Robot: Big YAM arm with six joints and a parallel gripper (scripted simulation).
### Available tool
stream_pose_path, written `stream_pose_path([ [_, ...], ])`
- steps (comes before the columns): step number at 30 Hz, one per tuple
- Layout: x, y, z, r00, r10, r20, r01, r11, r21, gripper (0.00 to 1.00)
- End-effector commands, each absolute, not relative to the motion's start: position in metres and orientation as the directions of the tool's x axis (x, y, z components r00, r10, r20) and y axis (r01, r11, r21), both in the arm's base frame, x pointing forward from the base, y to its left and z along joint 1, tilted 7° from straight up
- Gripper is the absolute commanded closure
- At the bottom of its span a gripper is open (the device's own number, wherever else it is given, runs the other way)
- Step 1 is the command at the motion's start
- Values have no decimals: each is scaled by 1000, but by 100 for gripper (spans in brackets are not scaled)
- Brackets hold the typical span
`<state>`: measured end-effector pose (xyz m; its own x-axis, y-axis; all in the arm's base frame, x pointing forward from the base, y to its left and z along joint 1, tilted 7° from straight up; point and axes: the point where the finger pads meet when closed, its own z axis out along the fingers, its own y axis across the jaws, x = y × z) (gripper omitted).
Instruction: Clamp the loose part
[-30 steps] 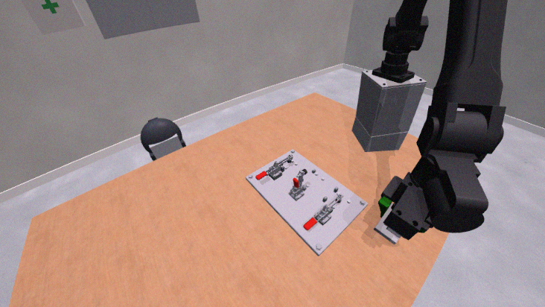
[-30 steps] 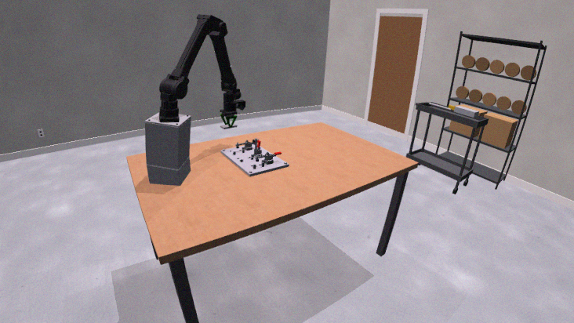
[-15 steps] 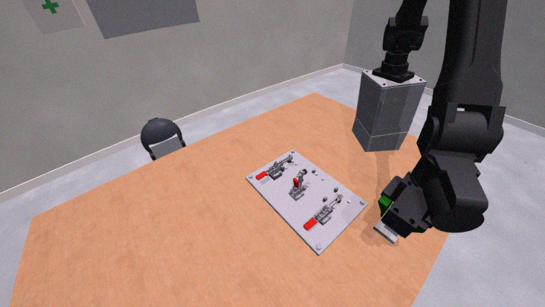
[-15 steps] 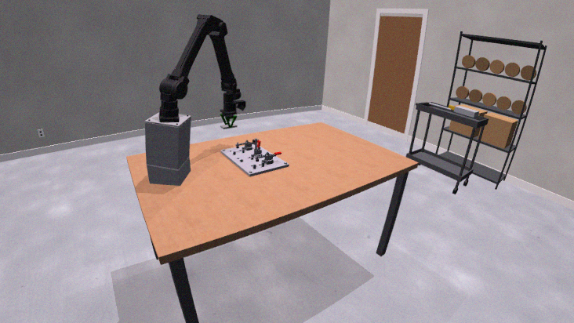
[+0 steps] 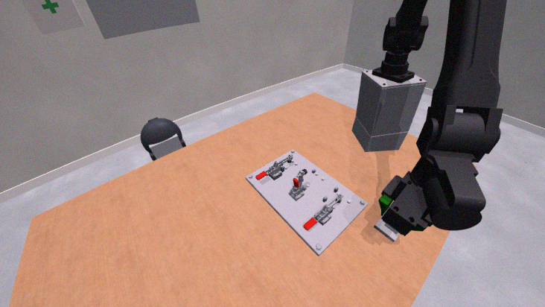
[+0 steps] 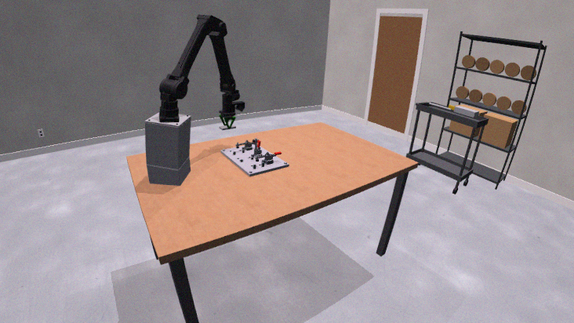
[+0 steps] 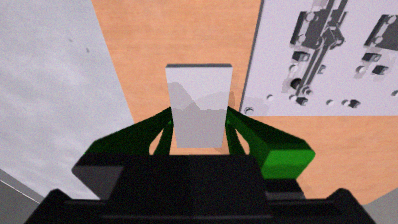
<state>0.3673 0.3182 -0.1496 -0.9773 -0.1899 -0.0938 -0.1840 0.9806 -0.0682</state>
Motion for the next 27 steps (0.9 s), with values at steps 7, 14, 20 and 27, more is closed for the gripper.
stream_pose_path([
  [7,359,325,-160,-977,-190,-101,-184,981,-65,100],
  [14,348,319,-169,-977,-191,-91,-184,980,-72,100],
  [20,343,318,-174,-977,-190,-93,-184,980,-71,100],
  [27,338,316,-178,-977,-191,-91,-184,980,-72,100],
])
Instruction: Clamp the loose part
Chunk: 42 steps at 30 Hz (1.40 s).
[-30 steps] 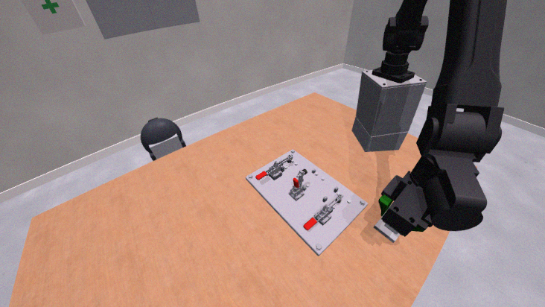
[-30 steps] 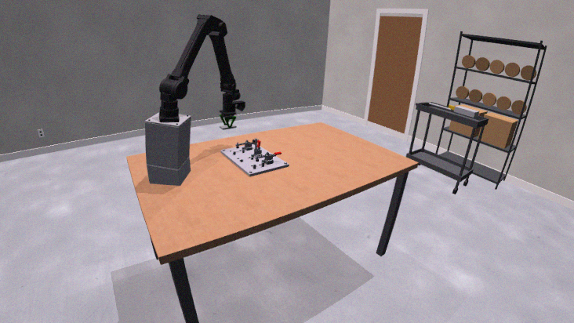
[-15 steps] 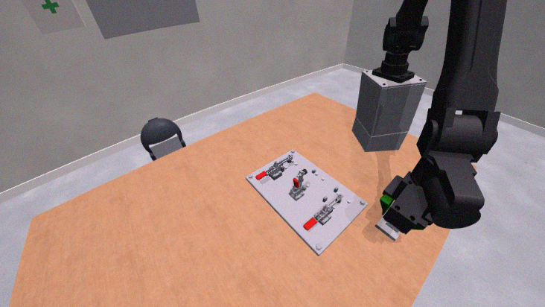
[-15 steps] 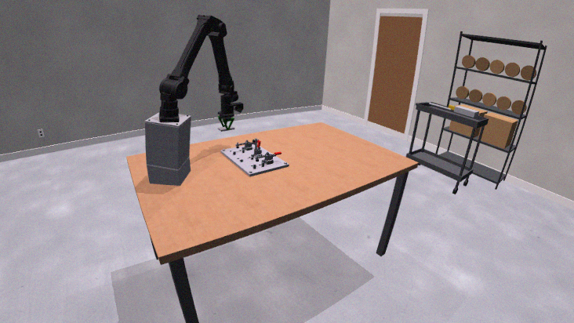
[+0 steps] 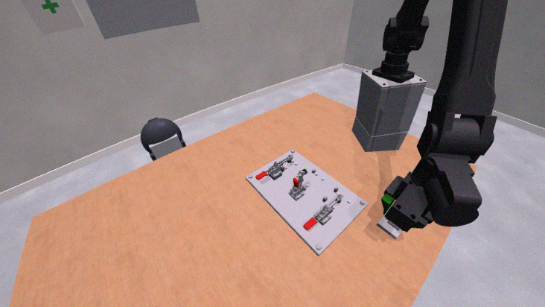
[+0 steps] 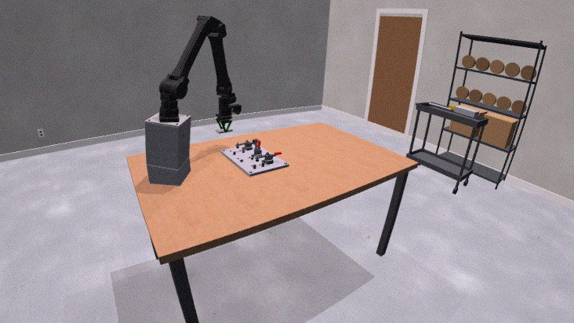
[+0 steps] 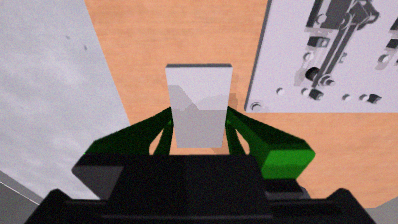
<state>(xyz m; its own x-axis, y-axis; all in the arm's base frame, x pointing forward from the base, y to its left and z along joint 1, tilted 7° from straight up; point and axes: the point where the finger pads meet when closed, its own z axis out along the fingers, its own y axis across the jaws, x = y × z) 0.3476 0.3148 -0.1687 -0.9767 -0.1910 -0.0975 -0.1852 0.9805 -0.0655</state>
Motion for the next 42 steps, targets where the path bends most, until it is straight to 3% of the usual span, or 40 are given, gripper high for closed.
stream_pose_path([
  [1,338,316,-178,-977,-191,-91,-184,980,-72,100],
  [42,338,317,-177,-977,-188,-97,-182,981,-68,100],
])
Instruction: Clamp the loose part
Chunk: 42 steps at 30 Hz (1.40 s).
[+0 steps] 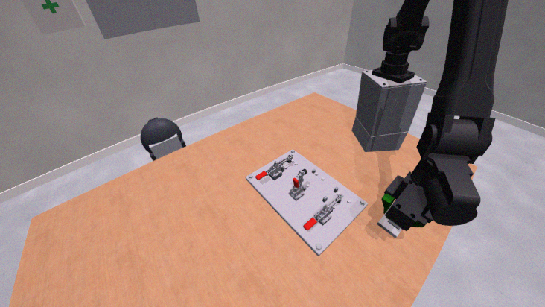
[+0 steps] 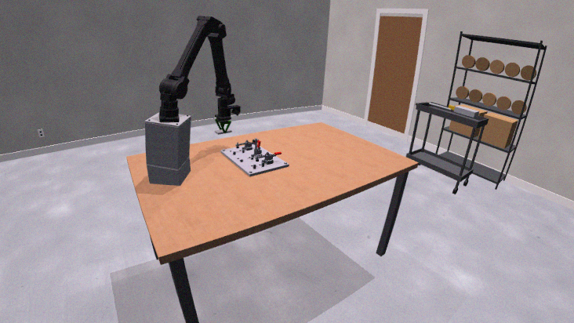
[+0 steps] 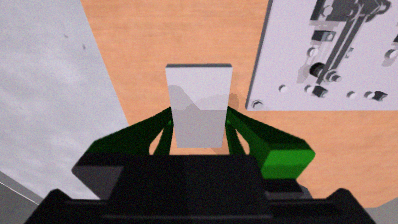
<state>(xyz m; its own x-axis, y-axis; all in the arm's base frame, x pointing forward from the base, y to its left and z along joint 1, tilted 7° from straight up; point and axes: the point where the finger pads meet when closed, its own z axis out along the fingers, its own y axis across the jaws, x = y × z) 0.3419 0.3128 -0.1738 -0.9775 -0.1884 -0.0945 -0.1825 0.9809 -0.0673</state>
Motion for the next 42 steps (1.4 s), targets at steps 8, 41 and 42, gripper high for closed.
stream_pose_path([
  [8,338,317,-177,-977,-188,-97,-182,981,-68,100],
  [41,368,224,-162,-975,-185,-124,-180,982,-53,100],
  [42,369,216,-162,-975,-185,-124,-180,982,-54,100],
])
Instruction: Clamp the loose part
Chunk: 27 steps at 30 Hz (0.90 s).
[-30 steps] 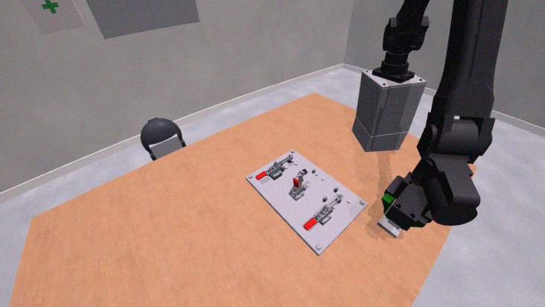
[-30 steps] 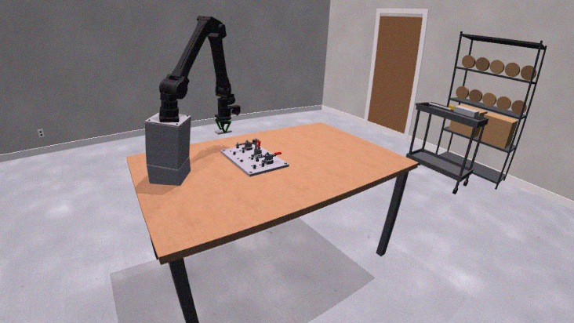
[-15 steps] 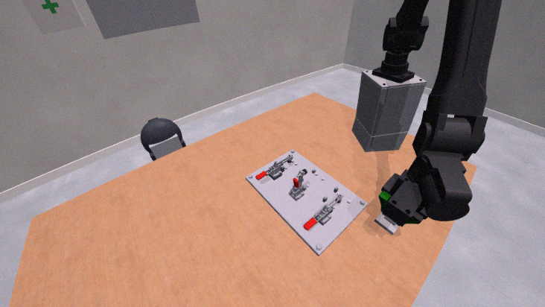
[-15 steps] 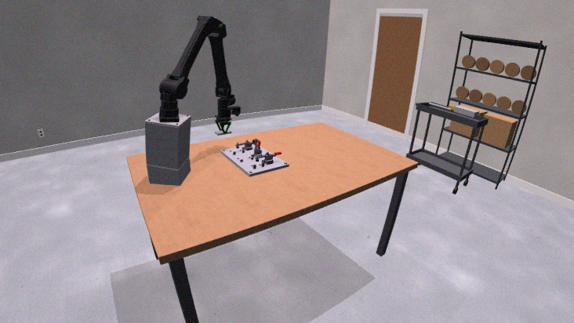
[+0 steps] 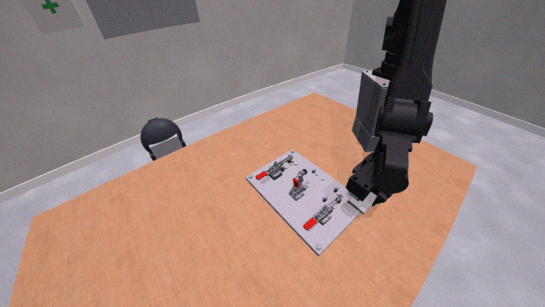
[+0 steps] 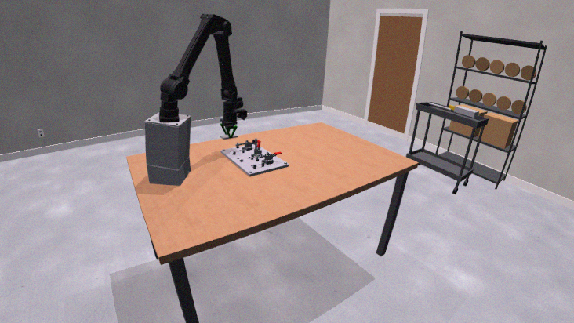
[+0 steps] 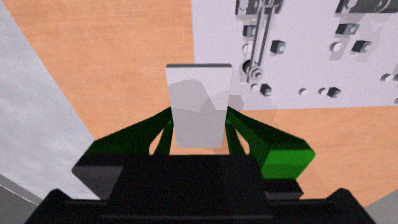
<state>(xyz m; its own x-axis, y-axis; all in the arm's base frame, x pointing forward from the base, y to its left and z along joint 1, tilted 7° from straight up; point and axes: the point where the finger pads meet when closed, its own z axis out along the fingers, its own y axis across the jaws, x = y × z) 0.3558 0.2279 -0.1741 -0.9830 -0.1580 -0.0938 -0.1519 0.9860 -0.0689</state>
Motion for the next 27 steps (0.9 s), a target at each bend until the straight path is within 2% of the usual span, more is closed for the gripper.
stream_pose_path([
  [1,371,209,-162,-975,-185,-124,-180,982,-54,100],
  [11,384,135,-160,-975,-186,-126,-179,982,-60,100],
  [27,395,71,-159,-975,-187,-121,-180,981,-66,100],
])
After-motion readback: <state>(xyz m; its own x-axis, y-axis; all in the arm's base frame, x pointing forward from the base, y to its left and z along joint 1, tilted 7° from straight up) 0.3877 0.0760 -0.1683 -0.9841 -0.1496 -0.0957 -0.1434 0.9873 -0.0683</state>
